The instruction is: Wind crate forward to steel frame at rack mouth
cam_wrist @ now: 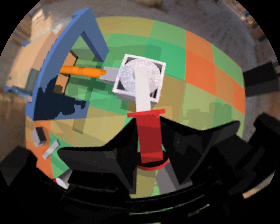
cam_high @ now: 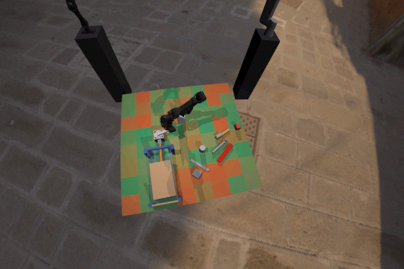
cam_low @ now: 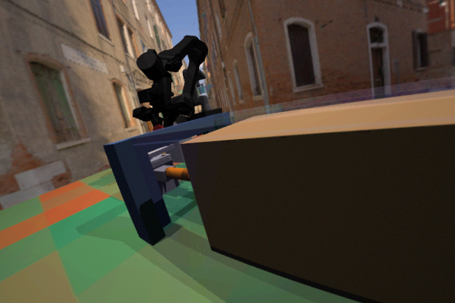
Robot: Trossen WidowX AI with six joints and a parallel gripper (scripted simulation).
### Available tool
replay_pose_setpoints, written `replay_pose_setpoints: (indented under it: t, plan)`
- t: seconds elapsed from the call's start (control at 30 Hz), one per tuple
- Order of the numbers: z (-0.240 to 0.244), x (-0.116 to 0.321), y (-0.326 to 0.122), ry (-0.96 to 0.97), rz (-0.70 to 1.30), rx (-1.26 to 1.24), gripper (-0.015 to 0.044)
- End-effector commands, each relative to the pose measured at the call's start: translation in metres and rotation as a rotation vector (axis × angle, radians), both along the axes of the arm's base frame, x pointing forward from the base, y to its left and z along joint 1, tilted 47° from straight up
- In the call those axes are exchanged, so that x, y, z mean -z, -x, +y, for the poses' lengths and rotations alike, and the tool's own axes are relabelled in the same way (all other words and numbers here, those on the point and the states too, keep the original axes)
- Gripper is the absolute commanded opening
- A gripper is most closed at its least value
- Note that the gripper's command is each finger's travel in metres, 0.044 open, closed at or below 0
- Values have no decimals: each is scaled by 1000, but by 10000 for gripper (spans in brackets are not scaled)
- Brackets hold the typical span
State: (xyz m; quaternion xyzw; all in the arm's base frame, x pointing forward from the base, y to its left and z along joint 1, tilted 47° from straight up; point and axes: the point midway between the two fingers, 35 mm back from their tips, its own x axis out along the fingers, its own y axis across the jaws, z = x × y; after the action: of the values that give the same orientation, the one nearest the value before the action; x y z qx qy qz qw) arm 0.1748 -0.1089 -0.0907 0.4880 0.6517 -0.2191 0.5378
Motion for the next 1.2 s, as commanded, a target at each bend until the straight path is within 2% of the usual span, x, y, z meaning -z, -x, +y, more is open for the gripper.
replay_pose_setpoints:
  t: [0.0,1.17]
  plan:
    - [1,2,6,-2,10,-2,0]
    - [-27,21,43,2,12,-2,0]
